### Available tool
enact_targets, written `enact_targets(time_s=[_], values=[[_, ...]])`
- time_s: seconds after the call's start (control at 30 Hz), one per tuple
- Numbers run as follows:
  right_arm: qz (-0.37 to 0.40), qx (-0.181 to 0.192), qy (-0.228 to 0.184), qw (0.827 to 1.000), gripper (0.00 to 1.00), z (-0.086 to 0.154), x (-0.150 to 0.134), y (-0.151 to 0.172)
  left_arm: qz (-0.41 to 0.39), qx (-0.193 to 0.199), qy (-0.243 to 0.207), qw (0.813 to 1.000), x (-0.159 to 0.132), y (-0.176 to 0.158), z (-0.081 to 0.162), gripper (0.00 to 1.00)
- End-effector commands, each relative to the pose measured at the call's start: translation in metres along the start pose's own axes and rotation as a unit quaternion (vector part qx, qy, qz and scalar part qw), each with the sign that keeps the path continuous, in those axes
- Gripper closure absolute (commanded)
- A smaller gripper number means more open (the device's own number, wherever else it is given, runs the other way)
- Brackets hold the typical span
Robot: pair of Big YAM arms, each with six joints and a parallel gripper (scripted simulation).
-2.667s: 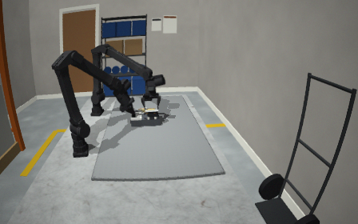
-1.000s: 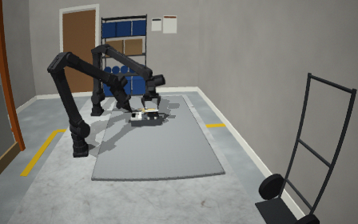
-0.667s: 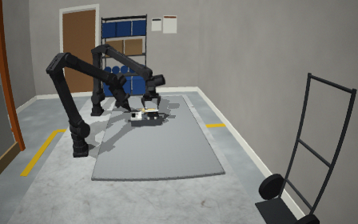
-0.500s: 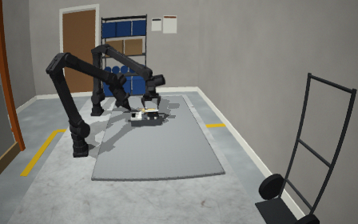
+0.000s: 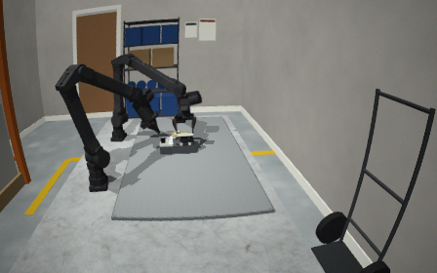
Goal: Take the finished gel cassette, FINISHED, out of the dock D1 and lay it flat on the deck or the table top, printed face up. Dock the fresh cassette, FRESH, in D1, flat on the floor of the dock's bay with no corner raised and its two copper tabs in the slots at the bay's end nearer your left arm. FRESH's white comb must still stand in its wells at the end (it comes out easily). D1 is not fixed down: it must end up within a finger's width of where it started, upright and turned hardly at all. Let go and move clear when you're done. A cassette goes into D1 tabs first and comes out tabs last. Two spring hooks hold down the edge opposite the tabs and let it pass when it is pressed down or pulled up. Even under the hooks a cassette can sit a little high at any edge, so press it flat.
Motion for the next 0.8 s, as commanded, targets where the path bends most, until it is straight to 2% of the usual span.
enact_targets(time_s=[0.0,0.77], values=[[-0.012,-0.013,-0.023,1.000,1.00,0.019,0.021,-0.018,-0.006,0.007,-0.003,1.000,0.002,0.001,0.001,1.00],[-0.011,-0.012,-0.022,1.000,1.00,0.036,0.025,-0.028,-0.006,0.007,-0.003,1.000,0.002,0.001,0.001,1.00]])
Point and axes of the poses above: on each arm, the point where the finger pads meet when closed, its own z axis back along the fingers, its own y axis across the jaws, x = y × z, the point moved 3 cm from there along z, back along the fingers, and after that the axes turned 9 degrees about -z, right-handed, at the moved point
